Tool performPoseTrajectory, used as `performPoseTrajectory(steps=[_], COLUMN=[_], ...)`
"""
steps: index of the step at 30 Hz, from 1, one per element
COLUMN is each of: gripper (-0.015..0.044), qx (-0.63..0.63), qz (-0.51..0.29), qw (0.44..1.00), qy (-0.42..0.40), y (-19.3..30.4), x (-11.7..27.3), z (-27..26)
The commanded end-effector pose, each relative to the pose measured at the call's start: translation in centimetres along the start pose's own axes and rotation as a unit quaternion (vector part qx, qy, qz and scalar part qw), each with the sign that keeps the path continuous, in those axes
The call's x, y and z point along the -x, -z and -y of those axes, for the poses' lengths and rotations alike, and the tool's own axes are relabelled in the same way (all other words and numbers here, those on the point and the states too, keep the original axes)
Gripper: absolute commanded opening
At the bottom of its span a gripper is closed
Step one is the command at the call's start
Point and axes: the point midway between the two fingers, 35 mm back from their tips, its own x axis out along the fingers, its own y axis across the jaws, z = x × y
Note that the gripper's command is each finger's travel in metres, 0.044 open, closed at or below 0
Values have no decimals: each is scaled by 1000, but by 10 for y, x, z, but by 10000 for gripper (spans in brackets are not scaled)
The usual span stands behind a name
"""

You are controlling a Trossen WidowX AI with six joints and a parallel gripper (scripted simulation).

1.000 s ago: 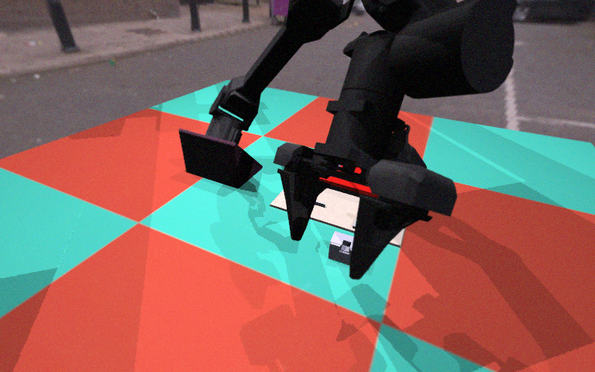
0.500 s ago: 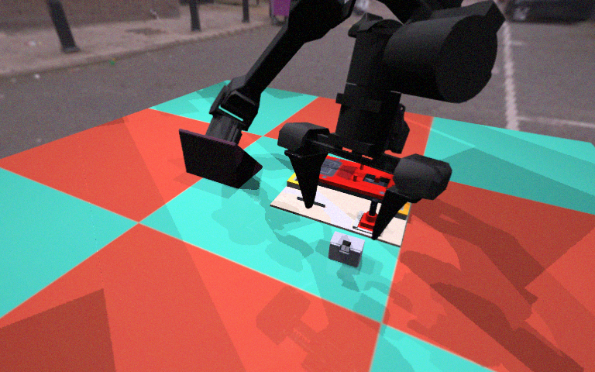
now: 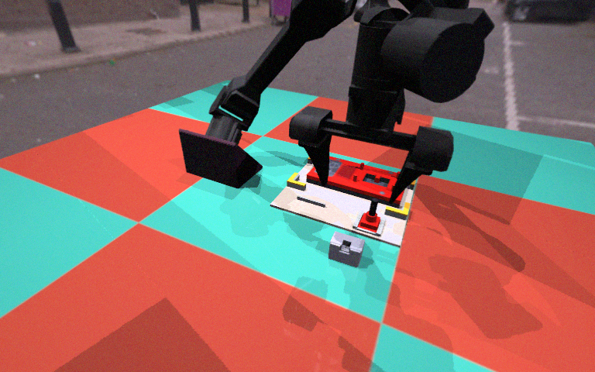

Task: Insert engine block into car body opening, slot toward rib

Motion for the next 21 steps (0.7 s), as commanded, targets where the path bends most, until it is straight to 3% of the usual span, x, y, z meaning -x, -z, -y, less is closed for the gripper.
performPoseTrajectory(steps=[1, 6, 21], gripper=[440, 440, 440], qx=[8, 8, 8], qz=[6, 8, 8], qw=[1000, 1000, 1000], qy=[1, 2, 2], y=[-3, -4, -7], x=[-8, -63, -87], z=[1, 1, 0])
